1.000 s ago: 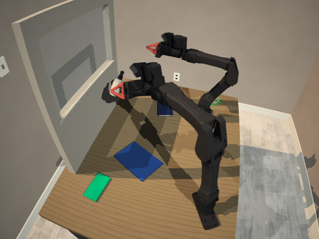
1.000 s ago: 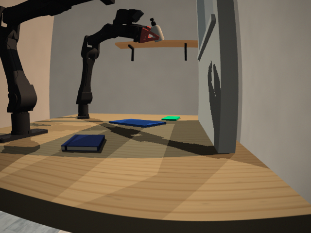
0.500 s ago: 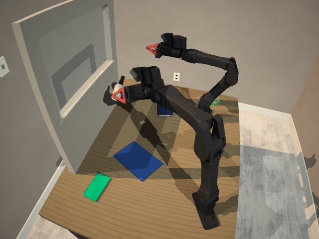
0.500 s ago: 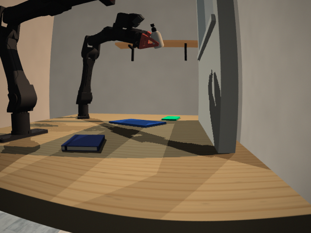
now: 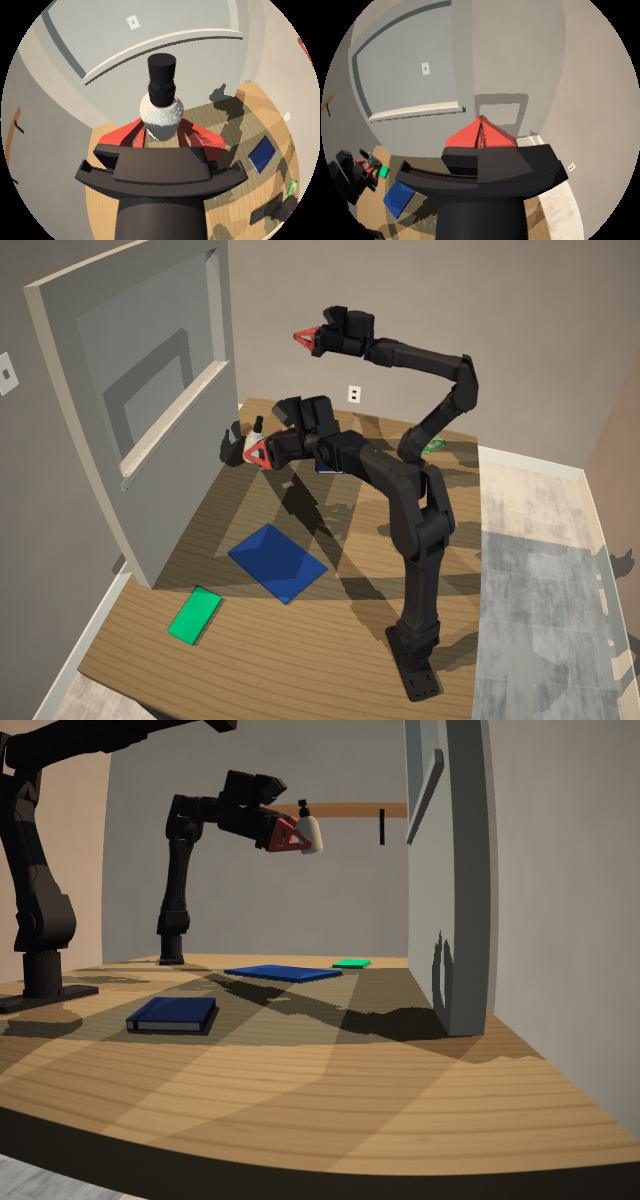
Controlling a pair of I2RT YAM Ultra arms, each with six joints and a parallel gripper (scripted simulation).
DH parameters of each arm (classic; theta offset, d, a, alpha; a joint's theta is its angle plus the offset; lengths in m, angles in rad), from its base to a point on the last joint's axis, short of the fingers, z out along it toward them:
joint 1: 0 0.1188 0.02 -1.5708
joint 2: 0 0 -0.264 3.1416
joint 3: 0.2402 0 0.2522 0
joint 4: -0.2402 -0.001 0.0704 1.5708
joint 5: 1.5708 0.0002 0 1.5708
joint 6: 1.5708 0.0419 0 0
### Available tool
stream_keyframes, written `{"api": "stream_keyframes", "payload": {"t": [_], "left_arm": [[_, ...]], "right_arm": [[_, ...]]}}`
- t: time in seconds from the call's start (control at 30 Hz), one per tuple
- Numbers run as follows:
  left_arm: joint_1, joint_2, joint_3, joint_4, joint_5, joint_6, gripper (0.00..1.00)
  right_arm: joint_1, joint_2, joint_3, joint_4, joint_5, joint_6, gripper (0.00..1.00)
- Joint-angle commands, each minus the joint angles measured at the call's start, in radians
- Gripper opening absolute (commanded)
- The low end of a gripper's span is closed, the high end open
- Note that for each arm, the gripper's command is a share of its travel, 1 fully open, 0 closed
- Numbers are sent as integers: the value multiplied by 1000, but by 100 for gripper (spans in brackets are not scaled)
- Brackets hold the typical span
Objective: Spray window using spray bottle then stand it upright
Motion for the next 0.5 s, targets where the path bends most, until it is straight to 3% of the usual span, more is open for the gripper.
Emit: {"api": "stream_keyframes", "payload": {"t": [0.0,0.47], "left_arm": [[-3,-37,-13,80,-28,-66,0],[-107,30,-269,222,-86,-323,0]], "right_arm": [[3,-23,16,-5,-2,-4,0],[3,-23,16,-5,-2,-4,0]]}}
